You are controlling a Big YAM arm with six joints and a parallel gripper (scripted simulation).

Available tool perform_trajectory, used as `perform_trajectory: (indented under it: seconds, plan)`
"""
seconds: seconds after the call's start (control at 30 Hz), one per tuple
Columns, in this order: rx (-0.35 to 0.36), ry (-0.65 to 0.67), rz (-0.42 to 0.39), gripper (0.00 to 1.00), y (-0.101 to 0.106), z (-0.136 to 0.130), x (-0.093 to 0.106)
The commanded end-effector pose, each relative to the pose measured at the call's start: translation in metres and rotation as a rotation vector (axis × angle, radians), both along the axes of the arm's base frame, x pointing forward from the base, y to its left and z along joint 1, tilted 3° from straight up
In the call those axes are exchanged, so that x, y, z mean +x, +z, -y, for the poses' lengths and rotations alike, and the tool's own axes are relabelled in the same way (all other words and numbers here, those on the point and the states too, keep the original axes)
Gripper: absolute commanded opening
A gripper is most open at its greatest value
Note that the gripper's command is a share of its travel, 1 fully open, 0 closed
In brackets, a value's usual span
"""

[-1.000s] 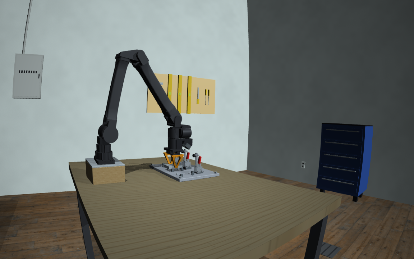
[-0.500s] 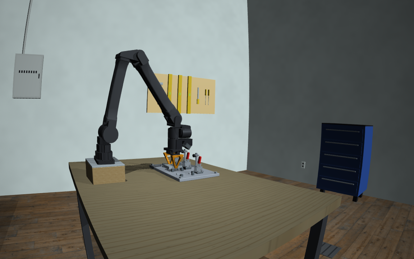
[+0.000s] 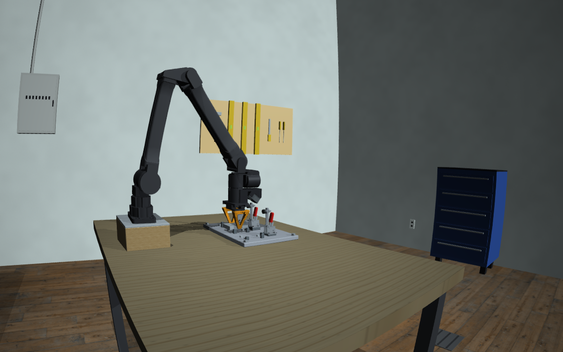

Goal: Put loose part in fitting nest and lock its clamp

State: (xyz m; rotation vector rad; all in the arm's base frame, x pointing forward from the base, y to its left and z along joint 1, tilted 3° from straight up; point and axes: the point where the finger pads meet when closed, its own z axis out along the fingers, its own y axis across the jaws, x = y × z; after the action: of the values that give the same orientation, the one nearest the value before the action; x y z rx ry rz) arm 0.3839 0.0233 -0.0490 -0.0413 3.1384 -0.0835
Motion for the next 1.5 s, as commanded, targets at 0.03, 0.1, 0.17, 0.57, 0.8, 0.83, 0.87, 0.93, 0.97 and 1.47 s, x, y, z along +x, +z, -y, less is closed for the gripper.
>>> perform_trajectory:
  seconds: [0.03,0.1,0.17,0.57,0.8,0.83,0.87,0.93,0.97,1.47]
  plan:
    - [0.0,0.005,0.03,0.0,0.0061,0.0043,0.0101]
    - [0.0,0.005,0.03,0.0,0.0061,0.0043,0.0101]
    - [0.0,0.005,0.03,0.0,0.0061,0.0043,0.0101]
    - [0.0,0.005,0.03,0.0,0.0061,0.0043,0.0101]
    - [0.0,0.005,0.03,0.0,0.0061,0.0043,0.0101]
    - [0.0,0.005,0.03,0.0,0.0061,0.0043,0.0101]
    - [0.0,0.005,0.03,0.0,0.0061,0.0043,0.0101]
    - [0.0,0.006,0.03,0.0,0.0061,0.0043,0.0101]
    - [0.0,0.006,0.03,0.0,0.0061,0.0043,0.0101]
    - [-0.001,0.008,0.018,0.0,-0.0008,0.0051,0.0098]
